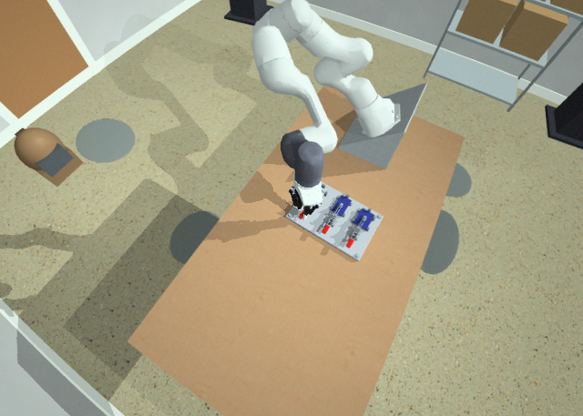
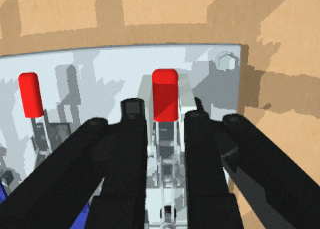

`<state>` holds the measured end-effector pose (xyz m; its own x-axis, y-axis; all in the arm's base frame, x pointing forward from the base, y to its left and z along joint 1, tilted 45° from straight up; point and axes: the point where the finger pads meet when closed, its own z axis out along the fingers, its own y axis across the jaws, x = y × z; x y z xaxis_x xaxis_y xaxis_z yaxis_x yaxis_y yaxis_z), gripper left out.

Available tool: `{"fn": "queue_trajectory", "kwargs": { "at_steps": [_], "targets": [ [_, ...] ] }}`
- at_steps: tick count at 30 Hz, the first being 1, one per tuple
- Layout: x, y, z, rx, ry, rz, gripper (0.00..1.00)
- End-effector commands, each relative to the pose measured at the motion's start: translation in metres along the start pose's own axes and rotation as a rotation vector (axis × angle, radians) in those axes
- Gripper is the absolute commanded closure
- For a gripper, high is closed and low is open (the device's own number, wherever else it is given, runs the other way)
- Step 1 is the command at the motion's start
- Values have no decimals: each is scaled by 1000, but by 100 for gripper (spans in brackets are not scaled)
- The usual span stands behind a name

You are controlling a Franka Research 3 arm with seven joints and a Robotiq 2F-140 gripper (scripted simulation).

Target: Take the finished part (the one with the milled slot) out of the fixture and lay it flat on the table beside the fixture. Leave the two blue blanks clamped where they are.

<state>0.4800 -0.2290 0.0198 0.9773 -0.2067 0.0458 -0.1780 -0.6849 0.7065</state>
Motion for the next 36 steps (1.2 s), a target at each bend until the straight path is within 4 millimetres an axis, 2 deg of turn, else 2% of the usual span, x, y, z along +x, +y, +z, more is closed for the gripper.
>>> {"fn": "queue_trajectory", "kwargs": {
  "at_steps": [1, 36],
  "targets": [
    [0, 0, 1, -1, 0, 4, 100],
    [-6, 0, -12, -1, 0, 4, 100]
  ]
}}
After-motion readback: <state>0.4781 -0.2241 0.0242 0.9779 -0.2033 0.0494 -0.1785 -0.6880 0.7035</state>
